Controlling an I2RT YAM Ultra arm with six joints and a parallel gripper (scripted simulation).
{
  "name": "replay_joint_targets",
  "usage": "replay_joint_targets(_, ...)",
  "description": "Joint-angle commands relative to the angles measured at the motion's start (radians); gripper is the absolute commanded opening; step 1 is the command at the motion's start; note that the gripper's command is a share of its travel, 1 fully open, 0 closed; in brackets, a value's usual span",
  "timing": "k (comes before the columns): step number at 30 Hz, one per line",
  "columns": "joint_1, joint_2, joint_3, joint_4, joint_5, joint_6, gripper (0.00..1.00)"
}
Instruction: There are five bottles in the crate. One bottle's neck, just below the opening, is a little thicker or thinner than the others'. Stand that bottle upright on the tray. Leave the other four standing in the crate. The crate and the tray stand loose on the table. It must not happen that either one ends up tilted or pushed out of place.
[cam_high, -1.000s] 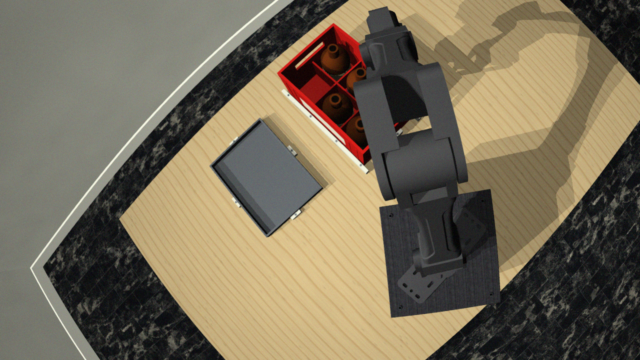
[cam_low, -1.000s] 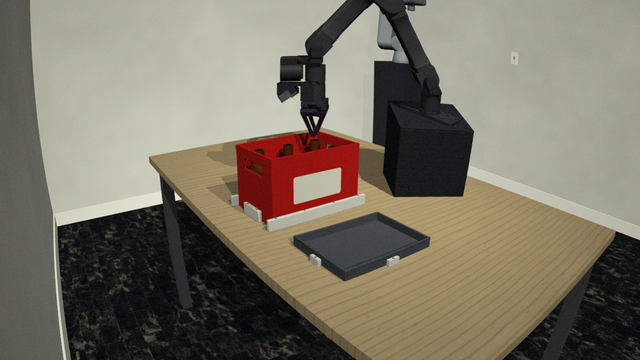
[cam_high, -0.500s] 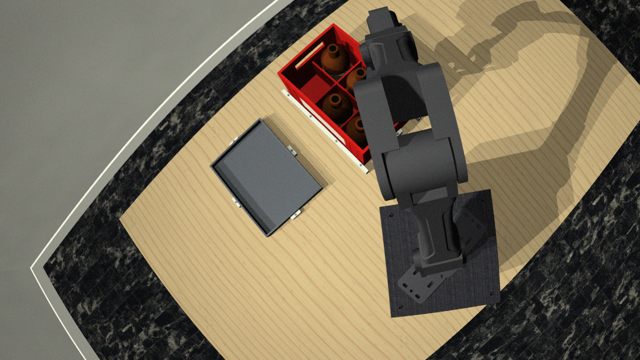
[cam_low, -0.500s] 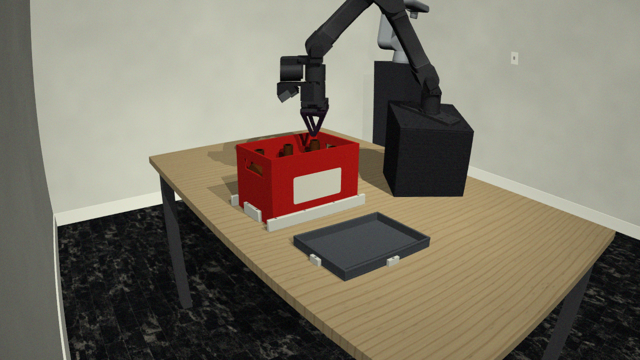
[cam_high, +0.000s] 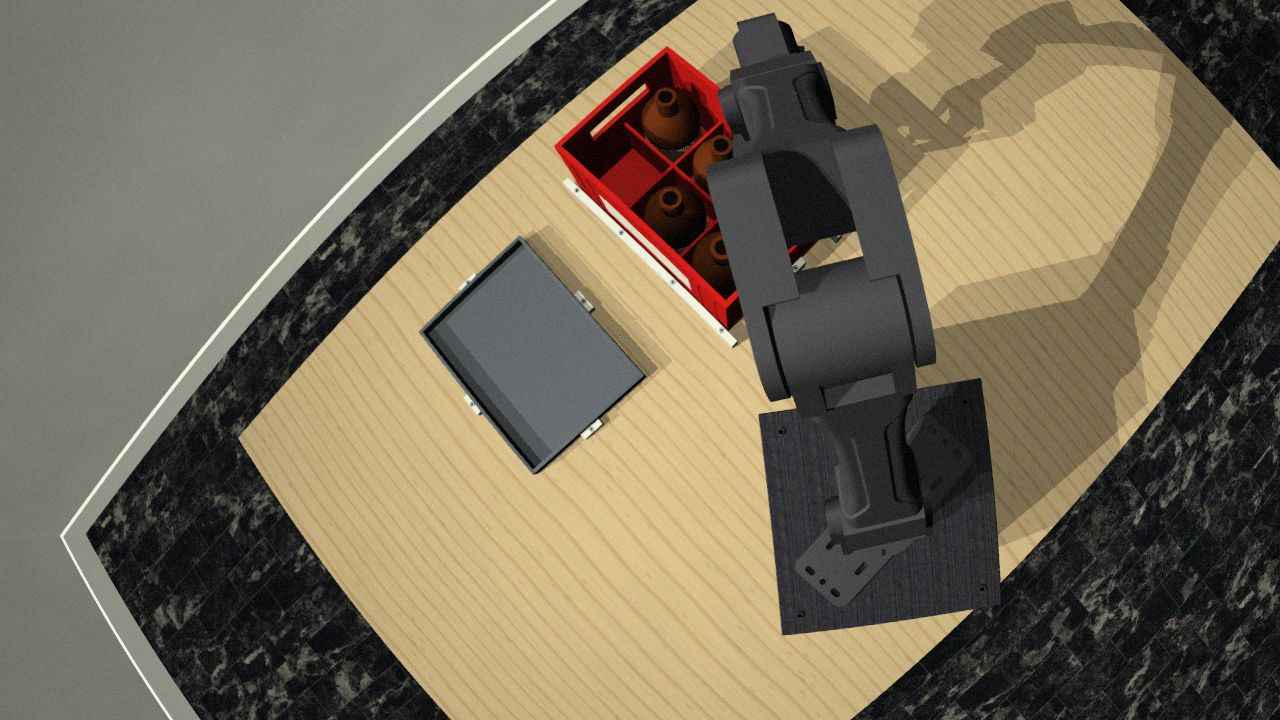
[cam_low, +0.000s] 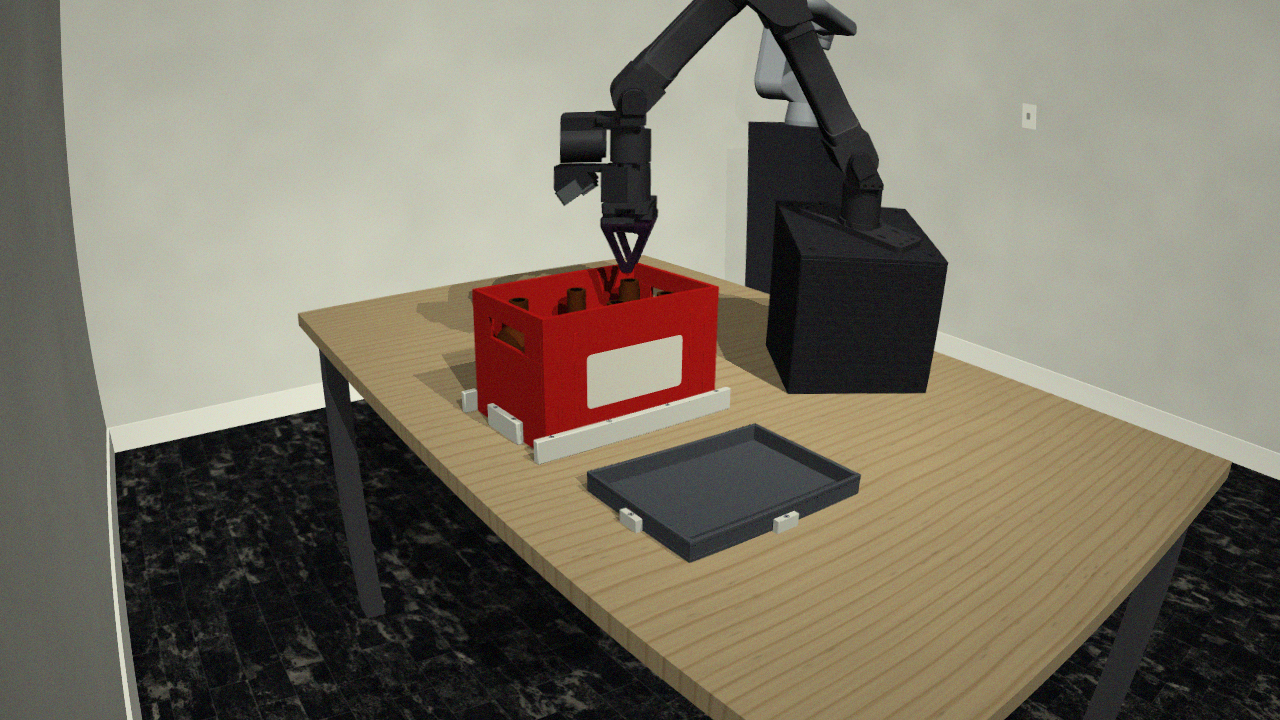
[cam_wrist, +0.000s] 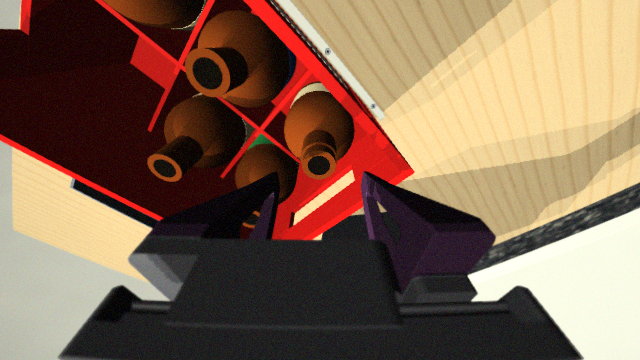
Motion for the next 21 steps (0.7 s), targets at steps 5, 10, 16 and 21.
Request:
replay_joint_targets(5, 0.003, -0.021, 0.005, 0.003, -0.004, 0.008, 0.61)
replay_joint_targets(10, 0.008, -0.020, 0.010, 0.002, -0.004, 0.009, 0.61)
replay_joint_targets(16, 0.008, -0.020, 0.010, 0.002, -0.004, 0.009, 0.61)
replay_joint_targets(21, 0.008, -0.020, 0.010, 0.002, -0.004, 0.009, 0.61)
